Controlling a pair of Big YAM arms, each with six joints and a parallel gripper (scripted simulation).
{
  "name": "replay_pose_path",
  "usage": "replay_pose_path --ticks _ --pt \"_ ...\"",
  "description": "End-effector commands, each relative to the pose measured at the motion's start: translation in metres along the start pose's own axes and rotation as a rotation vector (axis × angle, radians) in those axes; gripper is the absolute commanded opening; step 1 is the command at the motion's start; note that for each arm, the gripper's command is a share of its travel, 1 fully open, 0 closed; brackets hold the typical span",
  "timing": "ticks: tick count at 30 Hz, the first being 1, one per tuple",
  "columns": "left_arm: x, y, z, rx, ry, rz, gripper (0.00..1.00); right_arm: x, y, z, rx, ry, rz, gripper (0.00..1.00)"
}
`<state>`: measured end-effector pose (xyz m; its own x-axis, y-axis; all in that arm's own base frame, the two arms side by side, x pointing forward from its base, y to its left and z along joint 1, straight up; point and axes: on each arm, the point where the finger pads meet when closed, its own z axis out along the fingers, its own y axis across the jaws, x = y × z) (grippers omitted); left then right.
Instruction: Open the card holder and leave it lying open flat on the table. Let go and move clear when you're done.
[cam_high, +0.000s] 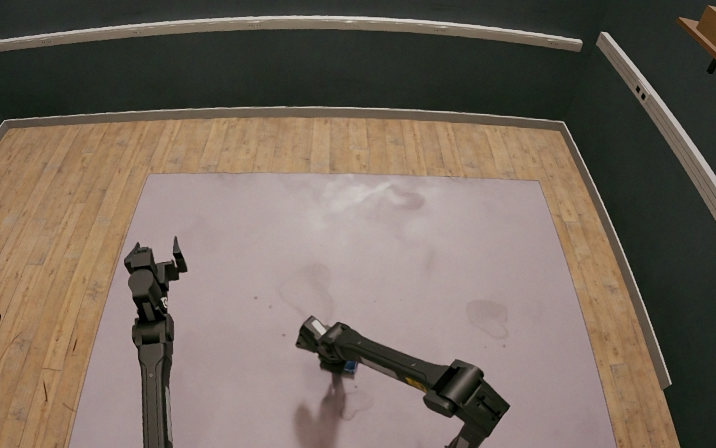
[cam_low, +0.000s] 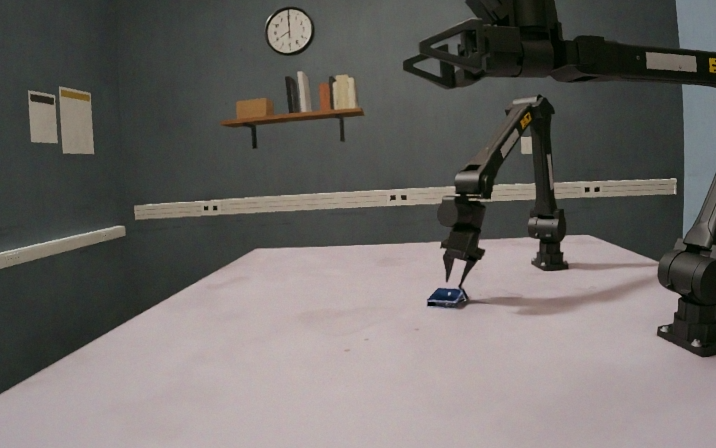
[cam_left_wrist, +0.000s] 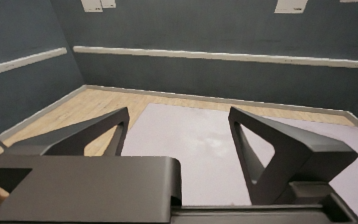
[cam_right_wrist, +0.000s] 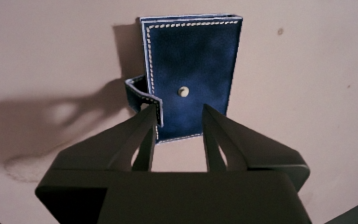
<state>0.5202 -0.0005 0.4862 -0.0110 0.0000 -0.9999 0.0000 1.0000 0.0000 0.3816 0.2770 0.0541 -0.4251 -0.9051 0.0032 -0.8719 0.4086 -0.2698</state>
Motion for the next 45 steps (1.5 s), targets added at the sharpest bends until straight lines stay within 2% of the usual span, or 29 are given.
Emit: replay_pose_path --ticks 1,8,10,11,12,14,15,17,19,23,26,29,31,32,34,36,37,38,40,42,45 --pt "-0.022 0.000 -0.001 0.000 -0.039 0.000 1.00 -0.023 -0.014 -0.035 0.030 -0.056 0.021 0.34" --pt "-0.022 0.000 -0.001 0.000 -0.039 0.000 1.00 -0.023 -0.014 -0.056 0.032 -0.060 0.022 0.34" --pt "-0.022 0.000 -0.001 0.000 -0.039 0.000 1.00 -0.025 -0.031 -0.049 0.045 -0.086 0.060 0.34" --pt "-0.022 0.000 -0.001 0.000 -0.039 0.000 1.00 -0.026 -0.032 -0.049 0.043 -0.091 0.066 0.34" --pt "-0.022 0.000 -0.001 0.000 -0.039 0.000 1.00 -0.016 -0.023 -0.031 0.023 -0.057 0.062 0.34" --pt "-0.022 0.000 -0.001 0.000 -0.039 0.000 1.00 -0.016 -0.023 -0.031 0.023 -0.057 0.062 0.34" --pt "-0.022 0.000 -0.001 0.000 -0.039 0.000 1.00 -0.016 -0.027 -0.040 0.031 -0.078 0.075 0.34" --pt "-0.022 0.000 -0.001 0.000 -0.039 0.000 1.00 -0.008 -0.027 -0.039 0.031 -0.084 0.090 0.34" --pt "-0.022 0.000 -0.001 0.000 -0.039 0.000 1.00 -0.017 -0.041 -0.051 0.048 -0.127 0.123 0.34" --pt "-0.022 0.000 -0.001 0.000 -0.039 0.000 1.00 -0.008 -0.060 -0.054 0.063 -0.173 0.206 0.34" --pt "-0.022 0.000 -0.001 0.000 -0.039 0.000 1.00 -0.015 -0.095 -0.076 0.100 -0.269 0.301 0.34" --pt "-0.022 0.000 -0.001 0.000 -0.039 0.000 1.00 -0.004 -0.122 -0.086 0.127 -0.343 0.406 0.34" --pt "-0.022 0.000 -0.001 0.000 -0.039 0.000 1.00 -0.004 -0.122 -0.086 0.127 -0.343 0.406 0.34" --pt "-0.022 0.000 -0.001 0.000 -0.039 0.000 1.00 -0.009 -0.140 -0.100 0.148 -0.395 0.447 0.34" --pt "-0.022 0.000 -0.001 0.000 -0.039 0.000 1.00 0.001 -0.153 -0.101 0.160 -0.436 0.505 0.34" --pt "-0.022 0.000 -0.001 0.000 -0.039 0.000 1.00 0.008 -0.176 -0.118 0.189 -0.504 0.569 0.34" --pt "-0.022 0.000 -0.001 0.000 -0.039 0.000 1.00 0.008 -0.198 -0.140 0.220 -0.563 0.609 0.34" --pt "-0.022 0.000 -0.001 0.000 -0.039 0.000 1.00 0.013 -0.209 -0.150 0.237 -0.597 0.639 0.34" --pt "-0.022 0.000 -0.001 0.000 -0.039 0.000 1.00 0.029 -0.222 -0.155 0.258 -0.639 0.696 0.34" --pt "-0.022 0.000 -0.001 0.000 -0.039 0.000 1.00 0.038 -0.249 -0.184 0.303 -0.723 0.751 0.34" --pt "-0.022 0.000 -0.001 0.000 -0.039 0.000 1.00 0.061 -0.270 -0.202 0.346 -0.799 0.824 0.34"
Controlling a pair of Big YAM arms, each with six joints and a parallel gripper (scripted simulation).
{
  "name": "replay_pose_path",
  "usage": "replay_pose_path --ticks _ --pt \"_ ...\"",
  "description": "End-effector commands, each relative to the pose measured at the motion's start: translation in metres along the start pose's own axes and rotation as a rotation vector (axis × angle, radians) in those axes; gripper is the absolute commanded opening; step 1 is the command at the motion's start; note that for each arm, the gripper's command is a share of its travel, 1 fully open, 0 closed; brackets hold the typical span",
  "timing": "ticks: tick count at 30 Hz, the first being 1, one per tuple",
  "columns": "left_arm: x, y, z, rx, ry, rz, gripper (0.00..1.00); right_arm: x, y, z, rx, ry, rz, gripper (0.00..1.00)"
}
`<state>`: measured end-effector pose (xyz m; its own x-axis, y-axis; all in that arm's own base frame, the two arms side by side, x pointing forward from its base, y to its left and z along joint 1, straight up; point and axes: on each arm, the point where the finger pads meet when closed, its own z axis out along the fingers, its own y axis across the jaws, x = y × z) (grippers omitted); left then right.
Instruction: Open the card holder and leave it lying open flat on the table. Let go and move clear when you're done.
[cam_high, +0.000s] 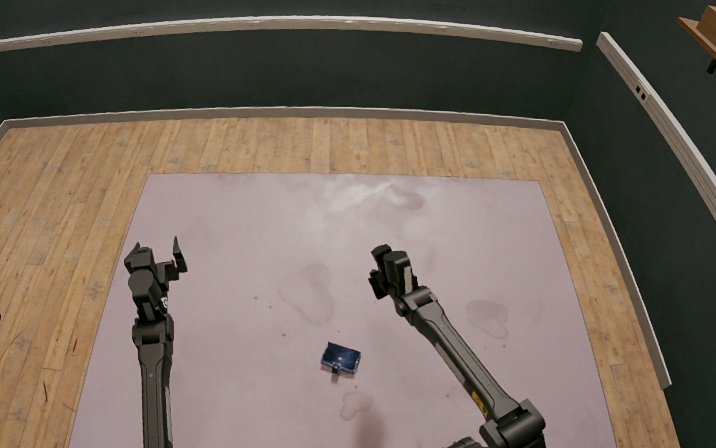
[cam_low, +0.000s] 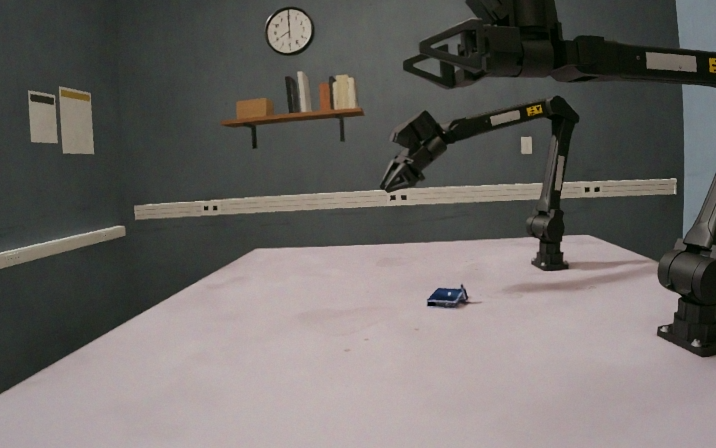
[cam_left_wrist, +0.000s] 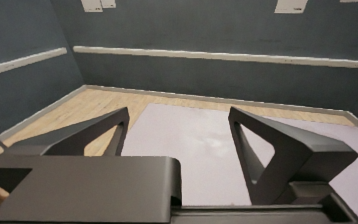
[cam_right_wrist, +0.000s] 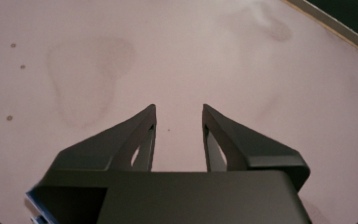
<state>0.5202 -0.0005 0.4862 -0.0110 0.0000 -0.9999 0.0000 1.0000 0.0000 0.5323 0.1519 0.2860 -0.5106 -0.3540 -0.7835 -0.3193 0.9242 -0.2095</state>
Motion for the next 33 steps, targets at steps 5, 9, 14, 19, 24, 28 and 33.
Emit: replay_pose_path --ticks 5,9,14,19,24,28,33 --pt "-0.022 0.000 -0.001 0.000 -0.039 0.000 1.00 -0.043 -0.058 -0.031 0.077 -0.196 0.154 0.34" --pt "-0.022 0.000 -0.001 0.000 -0.039 0.000 1.00 -0.100 -0.110 -0.086 0.146 -0.397 0.226 0.34" --pt "-0.022 0.000 -0.001 0.000 -0.039 0.000 1.00 -0.109 -0.155 -0.130 0.208 -0.538 0.295 0.34" --pt "-0.022 0.000 -0.001 0.000 -0.039 0.000 1.00 -0.100 -0.172 -0.138 0.229 -0.583 0.324 0.34" --pt "-0.022 0.000 -0.001 0.000 -0.039 0.000 1.00 -0.101 -0.183 -0.145 0.248 -0.606 0.323 0.34" --pt "-0.022 0.000 -0.001 0.000 -0.039 0.000 1.00 -0.143 -0.197 -0.200 0.292 -0.717 0.286 0.34" --pt "-0.022 0.000 -0.001 0.000 -0.039 0.000 1.00 -0.141 -0.190 -0.185 0.266 -0.690 0.292 0.34"
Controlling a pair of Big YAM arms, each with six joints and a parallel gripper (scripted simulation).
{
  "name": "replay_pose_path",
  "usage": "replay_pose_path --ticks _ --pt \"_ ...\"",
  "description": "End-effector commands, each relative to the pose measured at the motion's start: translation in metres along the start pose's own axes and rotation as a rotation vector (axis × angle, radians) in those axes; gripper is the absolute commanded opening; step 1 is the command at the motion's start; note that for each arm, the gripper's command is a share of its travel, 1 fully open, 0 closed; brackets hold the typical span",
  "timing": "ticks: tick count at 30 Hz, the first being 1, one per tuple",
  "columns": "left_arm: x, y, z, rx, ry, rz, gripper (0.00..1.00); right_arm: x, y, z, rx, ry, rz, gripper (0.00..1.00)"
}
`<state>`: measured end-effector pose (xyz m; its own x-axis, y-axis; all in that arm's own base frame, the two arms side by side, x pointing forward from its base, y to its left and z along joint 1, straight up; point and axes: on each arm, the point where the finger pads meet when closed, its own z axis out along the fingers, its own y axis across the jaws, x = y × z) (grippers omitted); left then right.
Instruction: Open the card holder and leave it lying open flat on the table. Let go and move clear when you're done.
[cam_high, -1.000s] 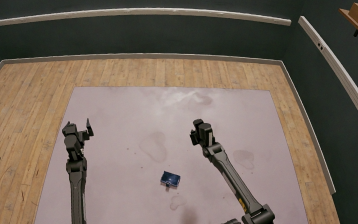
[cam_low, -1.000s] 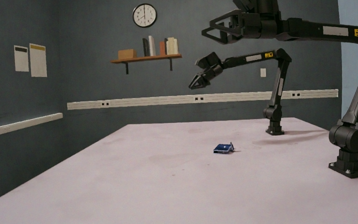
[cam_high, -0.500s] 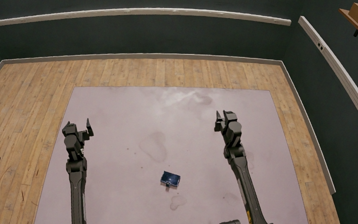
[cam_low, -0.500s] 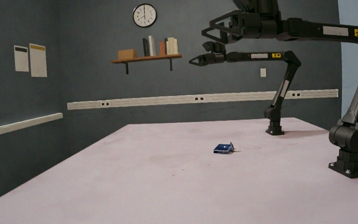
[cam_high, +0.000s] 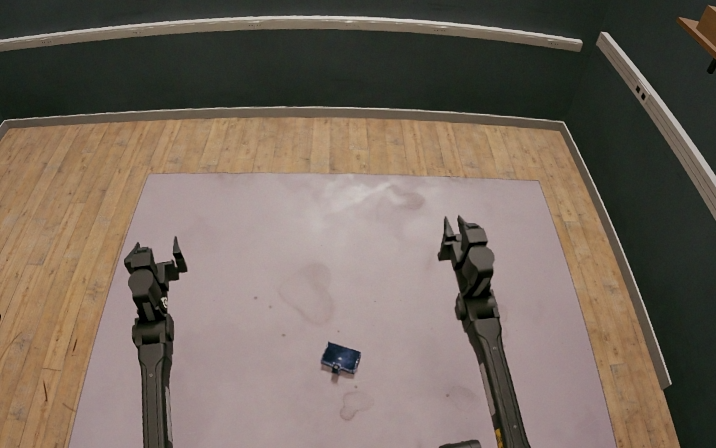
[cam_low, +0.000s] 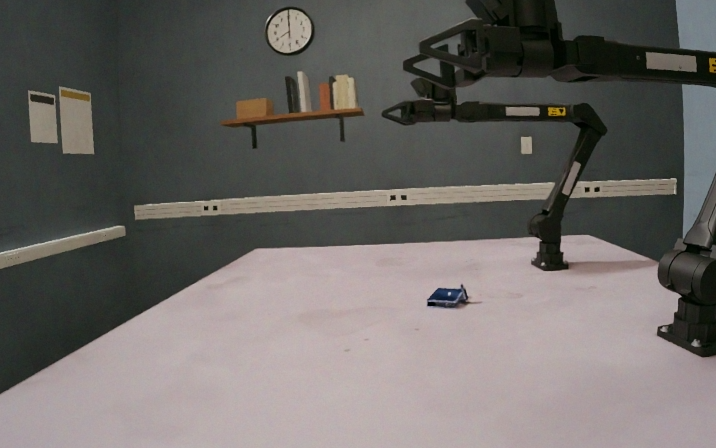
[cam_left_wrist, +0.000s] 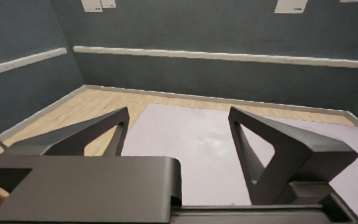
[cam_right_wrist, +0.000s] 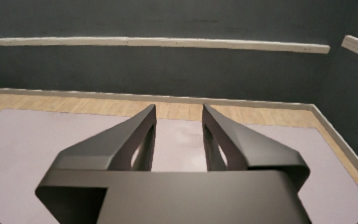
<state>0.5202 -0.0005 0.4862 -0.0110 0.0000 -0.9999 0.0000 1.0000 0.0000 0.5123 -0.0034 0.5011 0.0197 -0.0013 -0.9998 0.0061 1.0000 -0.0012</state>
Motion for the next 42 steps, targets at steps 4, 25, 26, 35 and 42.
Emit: replay_pose_path --ticks 4,25,26,35,42 --pt "-0.022 0.000 -0.001 0.000 -0.039 0.000 1.00 -0.034 0.007 0.008 -0.014 -0.052 0.002 0.34" --pt "-0.022 0.000 -0.001 0.000 -0.039 0.000 1.00 -0.003 0.004 0.008 -0.010 -0.016 0.011 0.36" --pt "-0.022 0.000 -0.001 0.000 -0.039 0.000 1.00 -0.004 0.004 0.008 -0.010 -0.013 0.011 0.36" --pt "-0.022 0.000 -0.001 0.000 -0.039 0.000 0.36 -0.010 0.005 0.007 -0.013 -0.025 0.011 0.36" --pt "-0.022 0.000 -0.001 0.000 -0.039 0.000 0.36 -0.007 0.006 0.006 -0.014 -0.020 0.011 0.36"
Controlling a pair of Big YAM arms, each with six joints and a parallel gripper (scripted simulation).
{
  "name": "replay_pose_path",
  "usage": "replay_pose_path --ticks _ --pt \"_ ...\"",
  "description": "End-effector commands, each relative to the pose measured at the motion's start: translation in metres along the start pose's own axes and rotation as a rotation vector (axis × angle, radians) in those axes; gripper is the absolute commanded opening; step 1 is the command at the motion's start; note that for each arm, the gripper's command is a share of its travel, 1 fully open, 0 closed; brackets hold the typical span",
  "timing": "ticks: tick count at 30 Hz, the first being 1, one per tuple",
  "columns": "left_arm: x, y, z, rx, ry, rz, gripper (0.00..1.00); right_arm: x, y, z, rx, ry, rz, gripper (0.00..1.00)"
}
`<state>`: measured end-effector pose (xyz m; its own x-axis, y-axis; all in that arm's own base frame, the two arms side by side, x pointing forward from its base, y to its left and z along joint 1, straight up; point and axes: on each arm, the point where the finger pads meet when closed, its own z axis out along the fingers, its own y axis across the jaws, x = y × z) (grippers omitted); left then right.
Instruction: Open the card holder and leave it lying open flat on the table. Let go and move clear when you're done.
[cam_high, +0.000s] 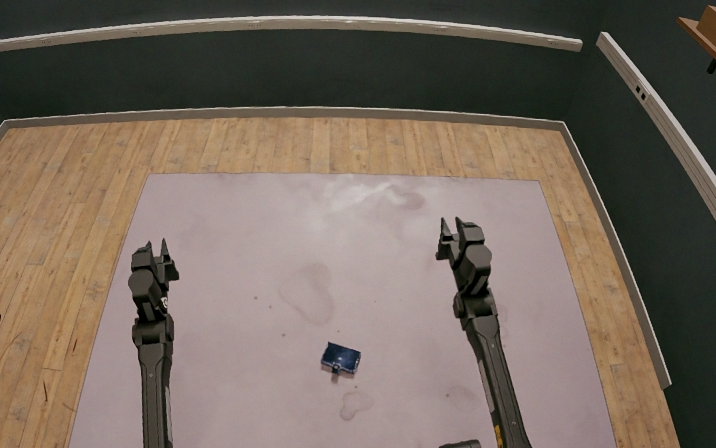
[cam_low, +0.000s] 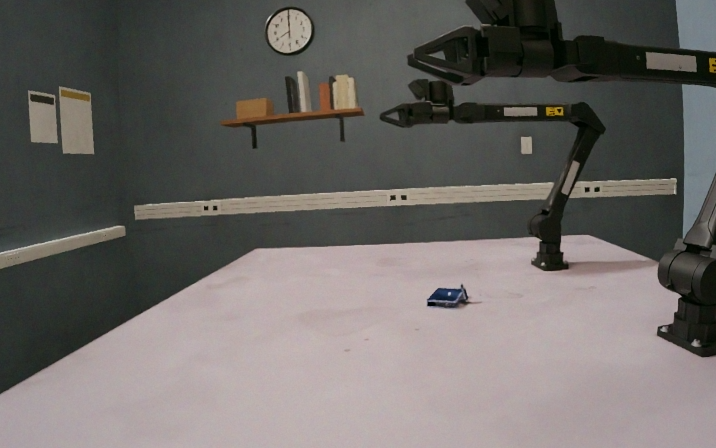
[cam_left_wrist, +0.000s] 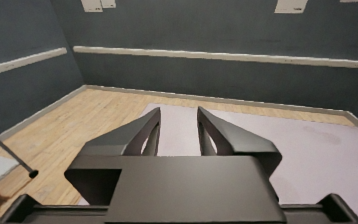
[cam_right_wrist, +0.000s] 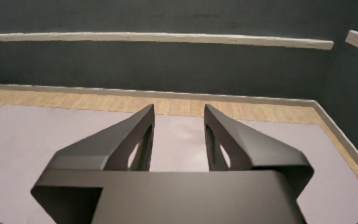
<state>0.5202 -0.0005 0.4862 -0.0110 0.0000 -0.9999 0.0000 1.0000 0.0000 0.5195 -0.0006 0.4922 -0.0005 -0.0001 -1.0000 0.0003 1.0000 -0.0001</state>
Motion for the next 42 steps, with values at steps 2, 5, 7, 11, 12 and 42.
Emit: replay_pose_path --ticks 2,5,7,11,12,42 --pt "-0.022 0.000 -0.001 0.000 -0.039 0.000 0.36 -0.016 0.003 -0.001 -0.009 -0.040 0.010 0.36" --pt "-0.022 0.000 -0.001 0.000 -0.039 0.000 0.36 0.021 0.011 0.008 -0.017 0.051 0.023 0.36" --pt "-0.022 0.000 -0.001 0.000 -0.039 0.000 0.36 0.027 0.017 0.011 -0.018 0.067 0.056 0.36" --pt "-0.022 0.000 -0.001 0.000 -0.039 0.000 0.36 0.040 0.039 0.021 -0.018 0.118 0.149 0.36" --pt "-0.022 0.000 -0.001 0.000 -0.039 0.000 0.36 0.040 0.039 0.021 -0.018 0.118 0.149 0.36" --pt "-0.022 0.000 -0.001 0.000 -0.039 0.000 0.36 0.267 0.206 -0.013 0.232 0.596 0.402 0.36"
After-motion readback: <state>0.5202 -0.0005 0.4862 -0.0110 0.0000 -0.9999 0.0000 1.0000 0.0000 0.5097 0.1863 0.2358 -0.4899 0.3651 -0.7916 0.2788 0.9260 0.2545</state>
